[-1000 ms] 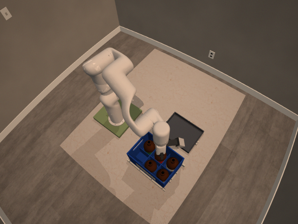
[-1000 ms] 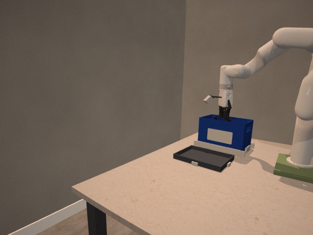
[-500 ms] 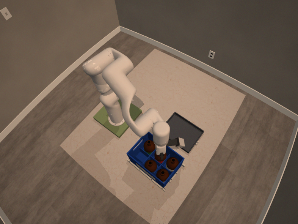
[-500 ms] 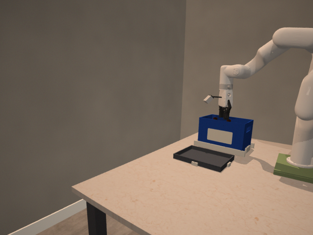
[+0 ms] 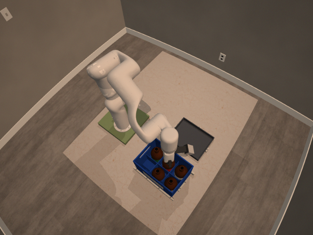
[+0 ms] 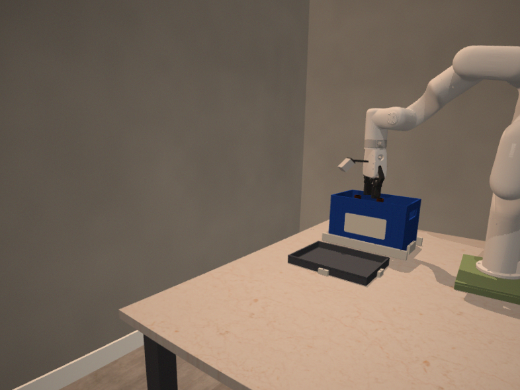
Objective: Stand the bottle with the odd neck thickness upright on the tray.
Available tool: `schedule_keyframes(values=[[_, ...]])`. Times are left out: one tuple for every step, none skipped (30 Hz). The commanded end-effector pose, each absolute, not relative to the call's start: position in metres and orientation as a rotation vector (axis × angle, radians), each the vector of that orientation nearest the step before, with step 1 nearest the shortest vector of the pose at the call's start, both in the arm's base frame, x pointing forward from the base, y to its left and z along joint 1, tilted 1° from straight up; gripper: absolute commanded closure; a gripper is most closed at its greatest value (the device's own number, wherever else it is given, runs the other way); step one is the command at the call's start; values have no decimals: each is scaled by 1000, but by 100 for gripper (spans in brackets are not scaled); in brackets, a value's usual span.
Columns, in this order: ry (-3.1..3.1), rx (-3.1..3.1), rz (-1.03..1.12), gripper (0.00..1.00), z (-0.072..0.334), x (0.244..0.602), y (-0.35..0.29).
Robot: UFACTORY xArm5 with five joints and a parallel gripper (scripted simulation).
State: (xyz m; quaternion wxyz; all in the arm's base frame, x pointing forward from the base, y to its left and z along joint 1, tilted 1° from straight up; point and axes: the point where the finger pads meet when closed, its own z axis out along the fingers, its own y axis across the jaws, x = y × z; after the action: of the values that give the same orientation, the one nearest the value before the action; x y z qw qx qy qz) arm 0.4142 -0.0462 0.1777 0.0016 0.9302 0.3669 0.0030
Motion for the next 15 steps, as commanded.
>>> schedule_keyframes(values=[[1151, 2918, 15, 35, 179, 415, -46], [1151, 2918, 15, 35, 179, 415, -46], [1151, 2918, 15, 35, 179, 415, -46], [1151, 2918, 15, 35, 179, 415, -46], [1151, 2918, 15, 35, 179, 415, -46], [1151, 2918, 15, 35, 179, 415, -46], [1151, 2918, 15, 35, 179, 415, -46], [1151, 2918, 15, 35, 179, 415, -46], [1151, 2918, 15, 35, 179, 415, -46], [1151, 2918, 15, 35, 179, 415, -46], [1151, 2918, 15, 35, 178, 415, -46], [1151, 2918, 15, 35, 178, 415, -46], [1151, 2918, 15, 35, 178, 415, -46], [1151, 2918, 15, 35, 177, 415, -46], [1151, 2918, 15, 35, 177, 415, -46]])
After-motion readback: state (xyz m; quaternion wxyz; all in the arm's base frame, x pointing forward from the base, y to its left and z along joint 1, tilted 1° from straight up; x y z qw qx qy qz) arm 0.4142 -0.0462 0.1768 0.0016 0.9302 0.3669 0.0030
